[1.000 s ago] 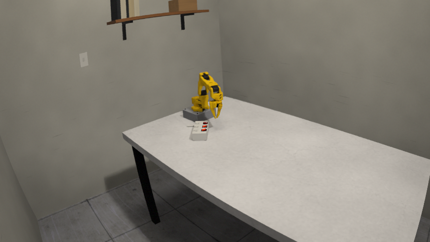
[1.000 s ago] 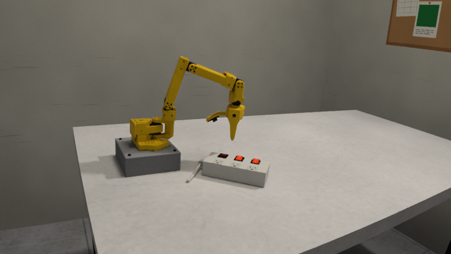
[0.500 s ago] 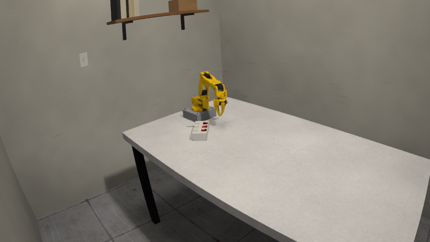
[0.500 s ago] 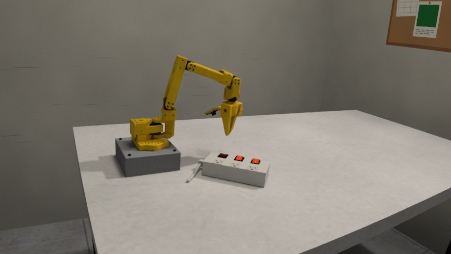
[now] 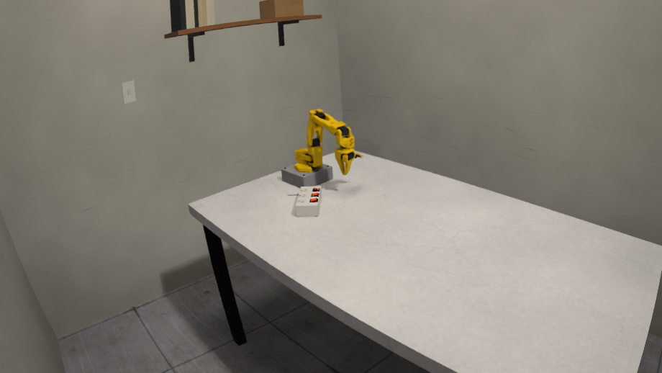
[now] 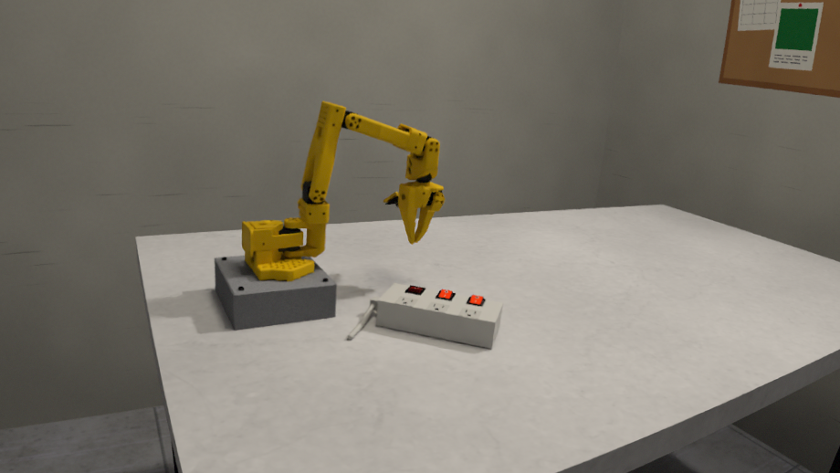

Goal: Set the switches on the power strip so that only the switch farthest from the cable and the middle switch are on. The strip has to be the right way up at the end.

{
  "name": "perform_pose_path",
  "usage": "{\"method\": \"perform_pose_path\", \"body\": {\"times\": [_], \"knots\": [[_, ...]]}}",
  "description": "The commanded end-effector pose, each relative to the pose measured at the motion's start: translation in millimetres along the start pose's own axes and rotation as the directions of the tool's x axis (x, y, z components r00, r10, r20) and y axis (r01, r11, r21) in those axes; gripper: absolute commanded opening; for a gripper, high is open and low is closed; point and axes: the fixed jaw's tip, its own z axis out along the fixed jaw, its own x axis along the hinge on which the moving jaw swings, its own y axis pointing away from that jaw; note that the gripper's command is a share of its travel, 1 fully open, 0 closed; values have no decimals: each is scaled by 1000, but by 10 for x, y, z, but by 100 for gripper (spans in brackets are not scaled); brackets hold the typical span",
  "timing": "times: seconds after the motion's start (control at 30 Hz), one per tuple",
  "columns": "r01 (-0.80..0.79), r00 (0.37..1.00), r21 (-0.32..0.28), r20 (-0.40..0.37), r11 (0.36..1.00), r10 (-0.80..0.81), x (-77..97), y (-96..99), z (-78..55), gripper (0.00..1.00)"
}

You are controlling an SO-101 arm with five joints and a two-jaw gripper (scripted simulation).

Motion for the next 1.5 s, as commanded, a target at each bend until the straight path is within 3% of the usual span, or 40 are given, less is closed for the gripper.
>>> {"method": "perform_pose_path", "body": {"times": [0.0,0.2,0.53,0.6,1.1,1.17,1.47], "knots": [[-99,995,4,1,995,99,-85,22,-30,0],[-263,965,4,2,965,263,-202,32,-45,0],[-559,829,2,3,829,559,-426,61,-73,0],[-559,829,2,3,829,559,-426,61,-73,0],[-871,492,0,2,492,871,-720,124,-109,0],[-871,492,0,2,492,871,-720,124,-109,0],[-966,259,-1,1,259,966,-864,170,-128,0]]}}
